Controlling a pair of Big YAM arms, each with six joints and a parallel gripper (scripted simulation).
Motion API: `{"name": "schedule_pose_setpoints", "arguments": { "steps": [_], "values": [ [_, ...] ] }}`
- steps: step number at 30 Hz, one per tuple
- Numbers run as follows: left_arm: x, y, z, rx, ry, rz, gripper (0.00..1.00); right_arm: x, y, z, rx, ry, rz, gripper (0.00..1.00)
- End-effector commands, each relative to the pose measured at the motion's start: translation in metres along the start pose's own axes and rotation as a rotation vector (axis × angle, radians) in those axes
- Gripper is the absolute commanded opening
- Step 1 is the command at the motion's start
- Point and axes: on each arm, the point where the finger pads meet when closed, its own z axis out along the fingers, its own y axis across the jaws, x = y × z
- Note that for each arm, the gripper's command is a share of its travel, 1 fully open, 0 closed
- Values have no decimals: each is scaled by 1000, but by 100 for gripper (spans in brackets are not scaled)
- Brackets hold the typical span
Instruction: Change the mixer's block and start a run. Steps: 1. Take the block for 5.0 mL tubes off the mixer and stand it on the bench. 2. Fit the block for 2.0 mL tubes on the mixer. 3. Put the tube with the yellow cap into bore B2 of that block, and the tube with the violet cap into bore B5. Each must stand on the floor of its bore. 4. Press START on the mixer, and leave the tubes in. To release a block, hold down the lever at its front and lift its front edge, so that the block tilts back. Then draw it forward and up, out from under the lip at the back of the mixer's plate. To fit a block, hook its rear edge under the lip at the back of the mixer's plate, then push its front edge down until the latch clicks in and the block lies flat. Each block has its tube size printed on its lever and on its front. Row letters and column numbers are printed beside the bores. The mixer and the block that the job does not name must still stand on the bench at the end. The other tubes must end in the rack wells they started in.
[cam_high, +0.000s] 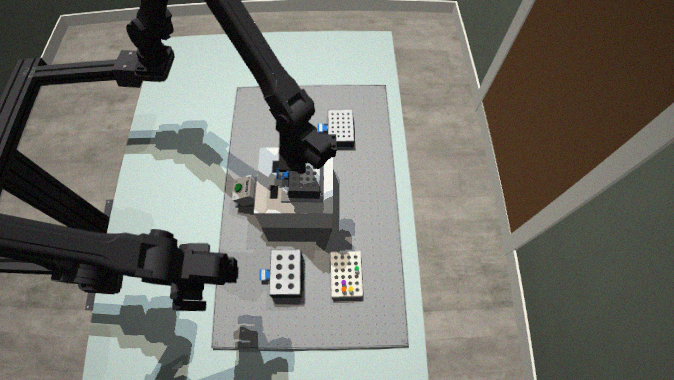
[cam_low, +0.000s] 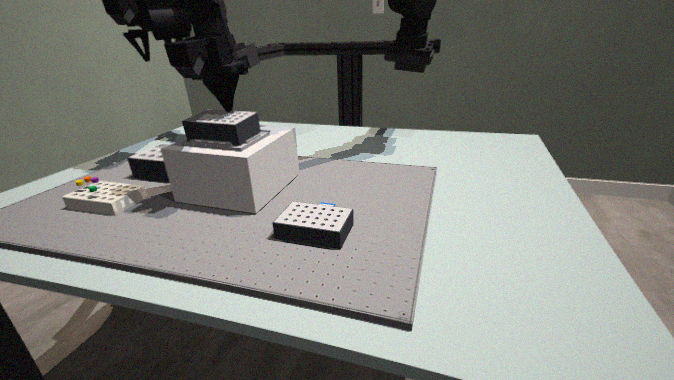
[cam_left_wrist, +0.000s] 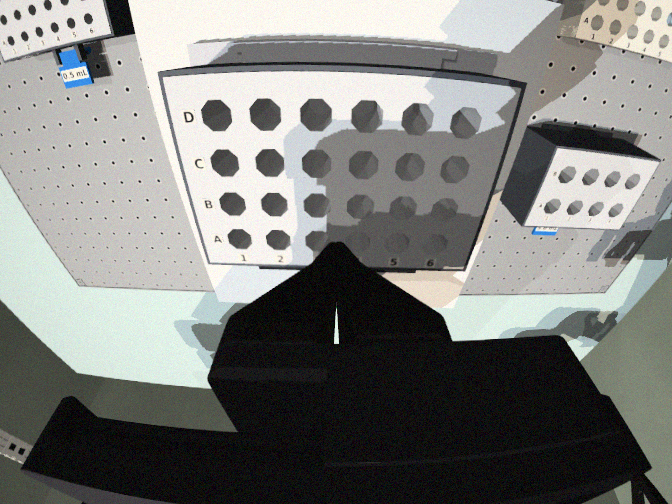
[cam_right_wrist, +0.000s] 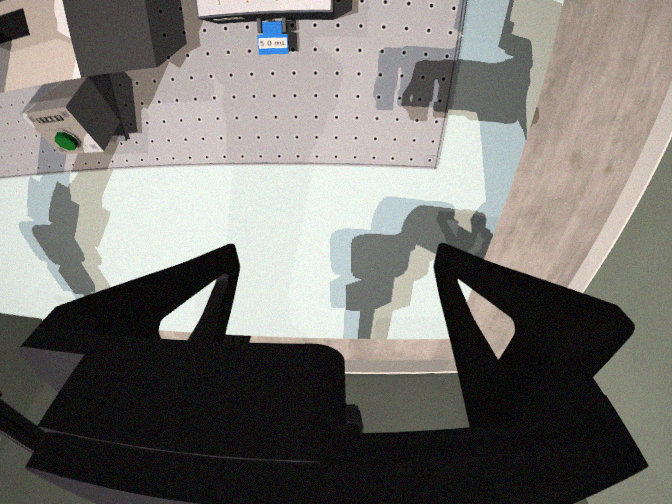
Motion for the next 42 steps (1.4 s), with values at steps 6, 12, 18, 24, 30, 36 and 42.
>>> {"name": "schedule_pose_setpoints", "arguments": {
  "steps": [6,12,18,24,30,36,42],
  "values": [
    [4,-11,-15,14,-13,58,0,-21,-4,-12,3,-26,2,100],
    [6,-13,-16,28,-31,56,0,-9,-2,-5,1,-1,-1,100],
    [-4,-21,-24,50,-58,36,0,-2,-1,-1,0,12,-2,100],
    [-15,-11,-24,37,-43,-11,0,1,-1,1,-1,18,-3,100],
    [-20,-7,-12,28,-34,-3,0,-6,-2,-3,0,5,-1,100],
    [-20,-10,-9,34,-42,15,0,-14,-3,-7,1,-10,0,100],
    [0,-12,-4,11,-16,50,0,-18,-3,-10,1,-19,1,100]
  ]
}}
